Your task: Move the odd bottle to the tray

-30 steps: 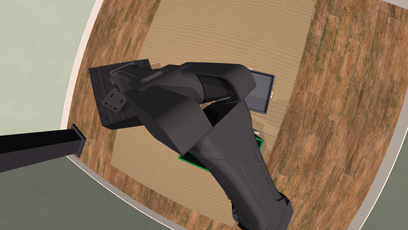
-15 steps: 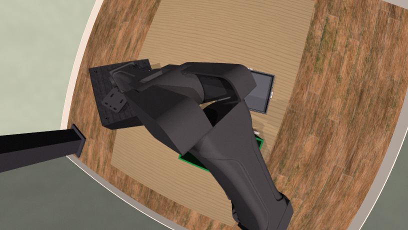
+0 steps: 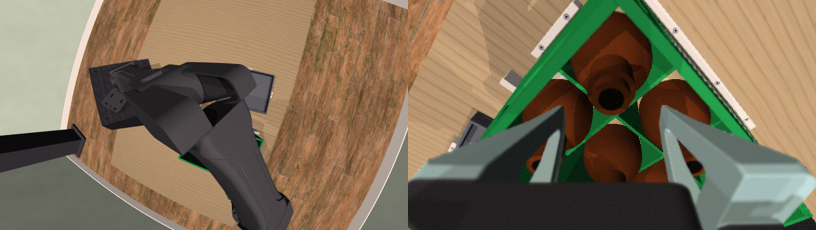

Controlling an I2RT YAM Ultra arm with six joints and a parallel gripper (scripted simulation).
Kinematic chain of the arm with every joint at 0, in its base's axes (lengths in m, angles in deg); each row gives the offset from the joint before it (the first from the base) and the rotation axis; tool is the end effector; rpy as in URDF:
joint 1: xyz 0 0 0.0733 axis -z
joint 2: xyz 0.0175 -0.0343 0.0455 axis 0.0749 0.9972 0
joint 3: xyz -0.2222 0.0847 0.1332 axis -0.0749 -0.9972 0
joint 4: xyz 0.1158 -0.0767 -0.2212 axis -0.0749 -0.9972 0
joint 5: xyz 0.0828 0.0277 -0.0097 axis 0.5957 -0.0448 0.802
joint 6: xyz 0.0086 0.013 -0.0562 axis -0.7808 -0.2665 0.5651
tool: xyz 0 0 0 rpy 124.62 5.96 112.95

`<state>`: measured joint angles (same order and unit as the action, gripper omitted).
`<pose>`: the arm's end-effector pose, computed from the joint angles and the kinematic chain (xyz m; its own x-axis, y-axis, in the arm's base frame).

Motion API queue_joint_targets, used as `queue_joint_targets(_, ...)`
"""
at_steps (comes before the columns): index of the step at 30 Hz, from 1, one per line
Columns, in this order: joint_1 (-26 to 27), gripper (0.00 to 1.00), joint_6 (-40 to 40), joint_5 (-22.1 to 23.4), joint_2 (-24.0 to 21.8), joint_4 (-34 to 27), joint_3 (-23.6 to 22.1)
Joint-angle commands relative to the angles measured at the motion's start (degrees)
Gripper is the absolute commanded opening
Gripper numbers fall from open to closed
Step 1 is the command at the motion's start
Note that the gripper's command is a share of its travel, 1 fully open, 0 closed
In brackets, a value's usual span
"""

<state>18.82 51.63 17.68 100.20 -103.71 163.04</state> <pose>0.4386 -0.1590 0.2248 -0.7968 0.6035 -0.0298 0.4587 0.6364 0.6201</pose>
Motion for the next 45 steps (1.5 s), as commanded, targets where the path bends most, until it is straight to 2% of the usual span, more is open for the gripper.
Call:
queue_joint_targets(1,1.3,0.61,0.4,-0.2,-1.1,0.1,1.3)
queue_joint_targets(16,1.3,0.61,0.2,-0.2,0.6,-0.8,1.8)
queue_joint_targets(45,1.3,0.61,0.2,-0.2,0.7,-0.6,2.0)
